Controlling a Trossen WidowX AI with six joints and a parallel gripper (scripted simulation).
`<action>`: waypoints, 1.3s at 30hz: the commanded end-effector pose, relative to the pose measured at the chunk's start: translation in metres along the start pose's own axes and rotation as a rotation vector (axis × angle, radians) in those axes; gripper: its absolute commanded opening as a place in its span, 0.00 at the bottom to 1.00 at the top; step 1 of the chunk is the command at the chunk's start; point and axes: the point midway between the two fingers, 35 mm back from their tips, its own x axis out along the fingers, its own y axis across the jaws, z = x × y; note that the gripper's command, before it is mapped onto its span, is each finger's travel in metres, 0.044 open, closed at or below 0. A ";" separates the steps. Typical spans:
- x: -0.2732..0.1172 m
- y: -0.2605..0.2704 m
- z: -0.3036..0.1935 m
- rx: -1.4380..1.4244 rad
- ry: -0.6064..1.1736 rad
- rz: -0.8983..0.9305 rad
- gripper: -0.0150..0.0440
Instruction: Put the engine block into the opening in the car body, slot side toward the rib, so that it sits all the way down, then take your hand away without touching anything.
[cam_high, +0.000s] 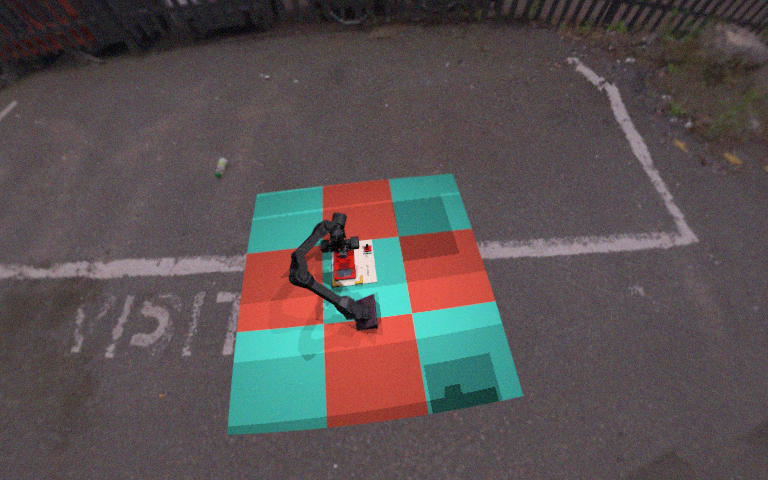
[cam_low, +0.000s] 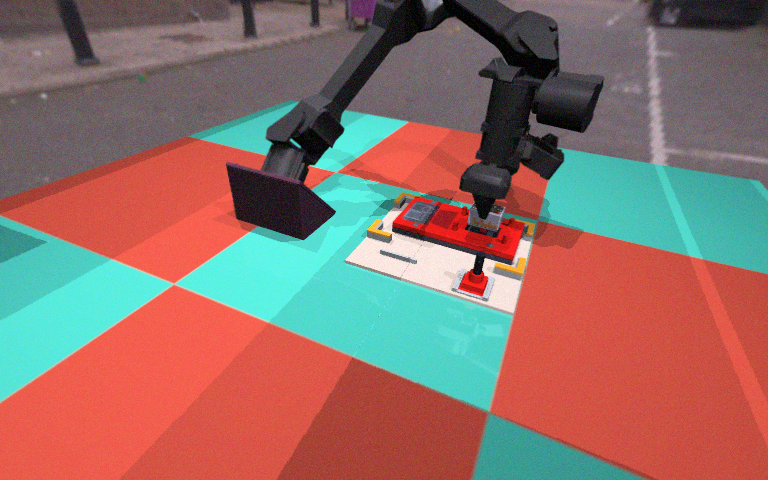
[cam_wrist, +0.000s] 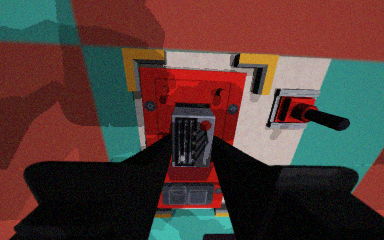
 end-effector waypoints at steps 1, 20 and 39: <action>0.001 0.001 0.000 0.006 -0.002 0.004 0.52; 0.006 0.001 0.000 0.006 -0.002 0.004 0.52; 0.011 0.001 0.000 0.006 -0.002 0.004 0.52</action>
